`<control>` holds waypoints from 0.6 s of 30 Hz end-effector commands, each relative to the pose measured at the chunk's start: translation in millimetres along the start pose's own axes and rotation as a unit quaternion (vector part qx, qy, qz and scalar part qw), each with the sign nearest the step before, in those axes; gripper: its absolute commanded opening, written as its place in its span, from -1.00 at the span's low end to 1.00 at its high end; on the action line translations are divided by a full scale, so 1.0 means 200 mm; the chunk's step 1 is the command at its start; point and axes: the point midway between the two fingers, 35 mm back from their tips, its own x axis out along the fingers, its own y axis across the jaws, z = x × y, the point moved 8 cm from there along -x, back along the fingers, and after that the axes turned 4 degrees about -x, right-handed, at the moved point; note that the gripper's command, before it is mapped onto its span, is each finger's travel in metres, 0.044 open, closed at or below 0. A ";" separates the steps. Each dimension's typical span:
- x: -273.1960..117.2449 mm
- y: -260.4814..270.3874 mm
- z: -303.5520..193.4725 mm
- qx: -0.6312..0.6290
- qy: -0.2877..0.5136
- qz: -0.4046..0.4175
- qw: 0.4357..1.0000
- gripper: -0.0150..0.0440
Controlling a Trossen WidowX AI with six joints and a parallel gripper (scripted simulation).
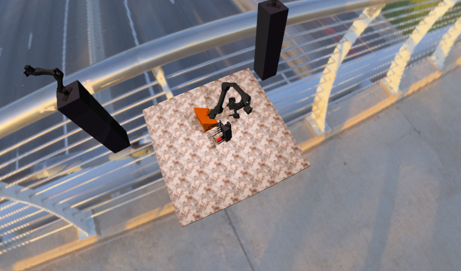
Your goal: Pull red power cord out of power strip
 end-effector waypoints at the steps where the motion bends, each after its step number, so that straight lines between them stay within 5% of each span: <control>1: 0.00 0.00 0.00 0.004 -0.002 -0.001 1.000 0.78; 9: 0.19 -0.07 -0.10 0.315 -0.093 -0.022 0.944 0.06; 18: 0.60 -0.07 -0.28 0.712 -0.163 -0.021 0.683 0.05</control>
